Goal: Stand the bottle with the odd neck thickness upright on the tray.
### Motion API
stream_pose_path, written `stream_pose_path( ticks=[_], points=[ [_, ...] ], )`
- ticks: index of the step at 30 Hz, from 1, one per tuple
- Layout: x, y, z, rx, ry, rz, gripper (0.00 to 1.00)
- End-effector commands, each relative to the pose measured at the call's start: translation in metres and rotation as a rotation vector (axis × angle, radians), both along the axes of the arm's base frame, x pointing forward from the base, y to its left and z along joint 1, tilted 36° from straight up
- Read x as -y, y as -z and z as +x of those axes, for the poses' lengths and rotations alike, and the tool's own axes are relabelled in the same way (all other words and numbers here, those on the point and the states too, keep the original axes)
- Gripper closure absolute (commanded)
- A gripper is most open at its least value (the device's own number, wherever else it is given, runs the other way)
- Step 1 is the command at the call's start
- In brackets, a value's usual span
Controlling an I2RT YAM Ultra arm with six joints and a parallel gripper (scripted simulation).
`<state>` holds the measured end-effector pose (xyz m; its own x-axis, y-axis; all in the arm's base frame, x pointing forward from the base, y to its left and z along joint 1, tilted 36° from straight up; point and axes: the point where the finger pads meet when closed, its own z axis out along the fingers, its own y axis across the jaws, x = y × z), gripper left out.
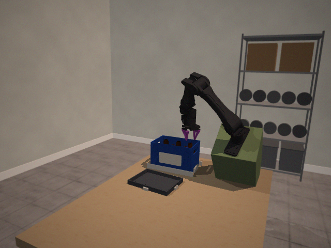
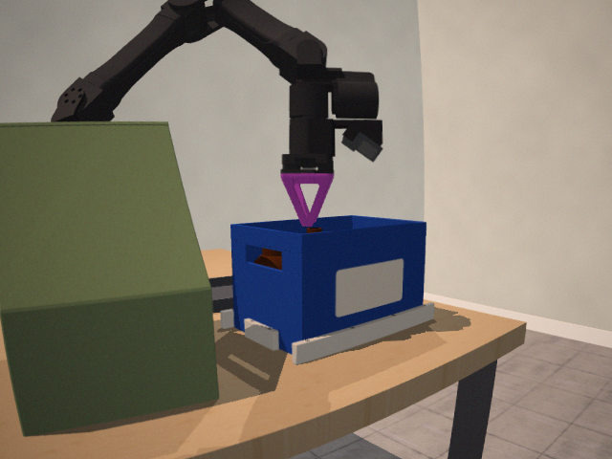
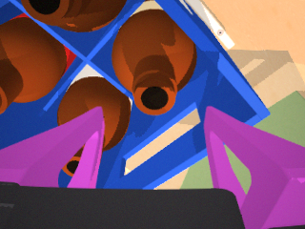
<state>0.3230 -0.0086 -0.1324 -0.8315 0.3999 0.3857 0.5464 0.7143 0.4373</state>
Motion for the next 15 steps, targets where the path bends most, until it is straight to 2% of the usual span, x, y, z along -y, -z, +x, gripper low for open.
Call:
stream_pose_path(
  ticks=[1, 9, 10, 15],
  points=[
    [0.003, 0.001, 0.000, 0.006, 0.017, -0.002, 0.39],
    [0.000, 0.004, -0.002, -0.003, 0.013, 0.001, 0.39],
    [0.003, -0.005, 0.010, 0.036, 0.012, -0.011, 0.39],
    [-0.001, 0.005, -0.002, 0.000, 0.015, 0.001, 0.39]
  ],
)
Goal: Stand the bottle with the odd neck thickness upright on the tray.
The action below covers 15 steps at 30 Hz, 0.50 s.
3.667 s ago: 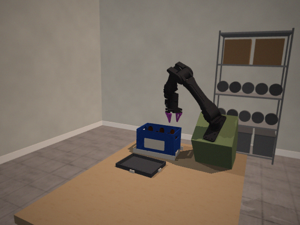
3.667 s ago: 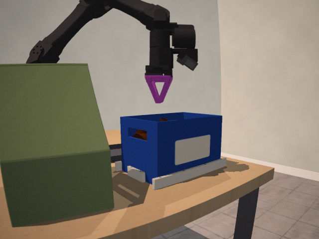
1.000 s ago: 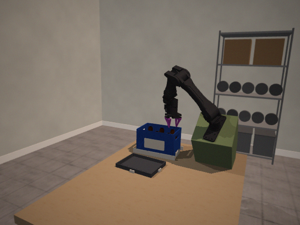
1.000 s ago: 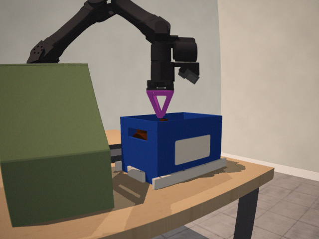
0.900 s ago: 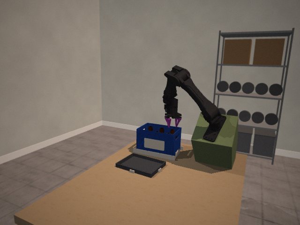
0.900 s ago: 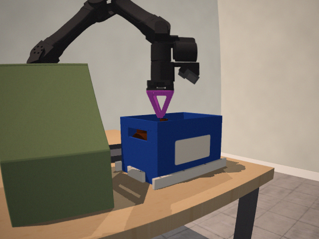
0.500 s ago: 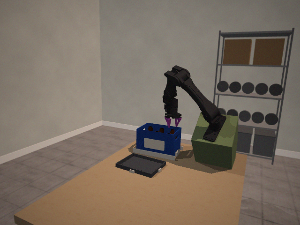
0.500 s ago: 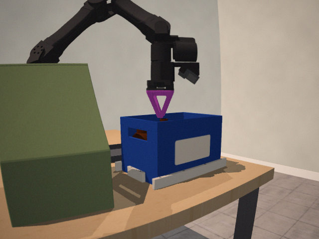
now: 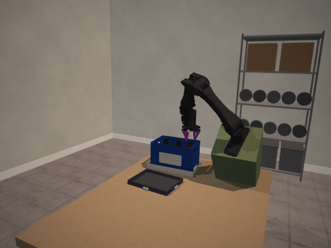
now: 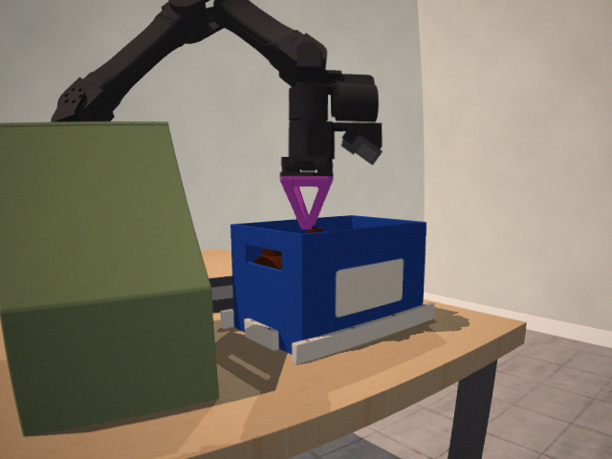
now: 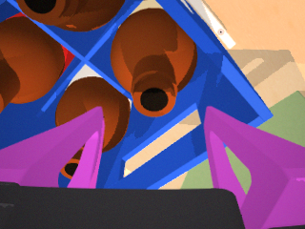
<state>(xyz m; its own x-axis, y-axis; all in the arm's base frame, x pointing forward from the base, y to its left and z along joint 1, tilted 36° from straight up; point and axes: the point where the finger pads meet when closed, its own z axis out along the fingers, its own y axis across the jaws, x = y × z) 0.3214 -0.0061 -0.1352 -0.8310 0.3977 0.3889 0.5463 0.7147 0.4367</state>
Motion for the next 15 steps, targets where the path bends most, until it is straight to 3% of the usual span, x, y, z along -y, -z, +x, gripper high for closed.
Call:
stream_pose_path(
  ticks=[1, 5, 11, 12, 15],
  points=[
    [0.001, 0.004, 0.000, 0.002, 0.015, 0.000, 0.39],
    [-0.001, 0.004, 0.004, 0.016, 0.015, -0.003, 0.39],
    [-0.005, 0.011, -0.004, -0.007, 0.015, 0.003, 0.39],
    [0.002, 0.001, 0.016, 0.053, 0.019, -0.016, 0.39],
    [-0.009, 0.015, -0.001, 0.000, 0.009, 0.002, 0.39]
  ],
)
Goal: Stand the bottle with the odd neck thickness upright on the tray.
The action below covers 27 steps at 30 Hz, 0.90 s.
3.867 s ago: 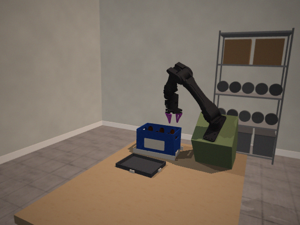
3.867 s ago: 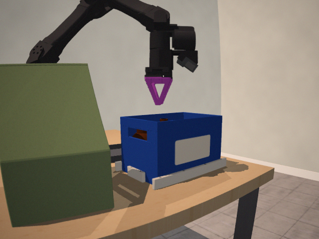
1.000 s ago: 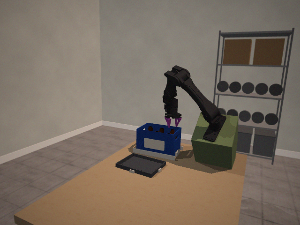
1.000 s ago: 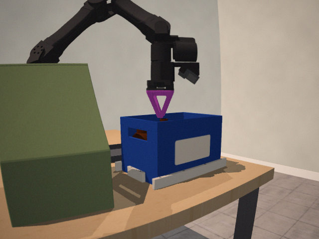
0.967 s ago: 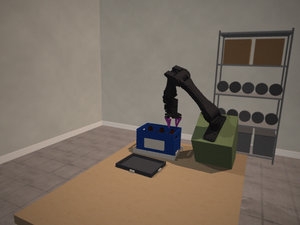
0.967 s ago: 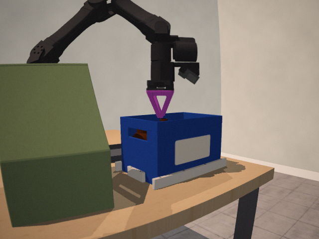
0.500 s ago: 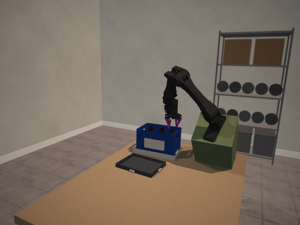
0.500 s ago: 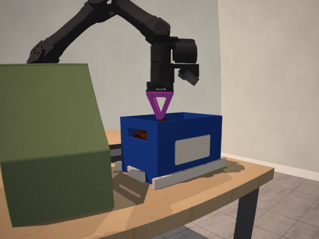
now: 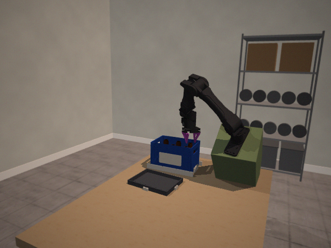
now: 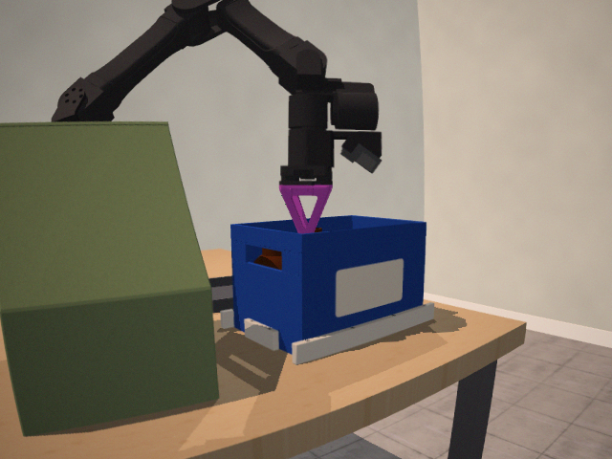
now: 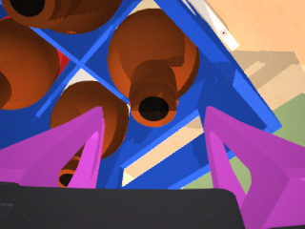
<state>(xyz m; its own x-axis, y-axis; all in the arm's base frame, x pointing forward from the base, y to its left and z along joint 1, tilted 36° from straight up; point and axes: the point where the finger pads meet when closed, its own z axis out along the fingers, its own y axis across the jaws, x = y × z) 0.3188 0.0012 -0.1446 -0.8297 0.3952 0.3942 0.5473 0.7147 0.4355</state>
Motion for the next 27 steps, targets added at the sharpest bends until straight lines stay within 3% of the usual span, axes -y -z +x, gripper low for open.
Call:
stream_pose_path(
  ticks=[1, 5, 9, 13, 14, 18, 27],
  points=[
    [-0.003, 0.008, -0.003, -0.005, 0.011, 0.002, 0.39],
    [0.001, 0.004, 0.009, 0.032, 0.022, -0.009, 0.39],
    [-0.009, 0.015, -0.006, -0.010, 0.011, 0.004, 0.39],
    [-0.008, 0.014, -0.003, 0.002, 0.017, 0.000, 0.39],
    [0.003, 0.004, 0.021, 0.066, 0.028, -0.020, 0.39],
    [-0.006, 0.018, 0.011, 0.032, 0.017, -0.009, 0.39],
    [-0.008, 0.018, 0.008, 0.030, 0.020, -0.010, 0.39]
  ],
)
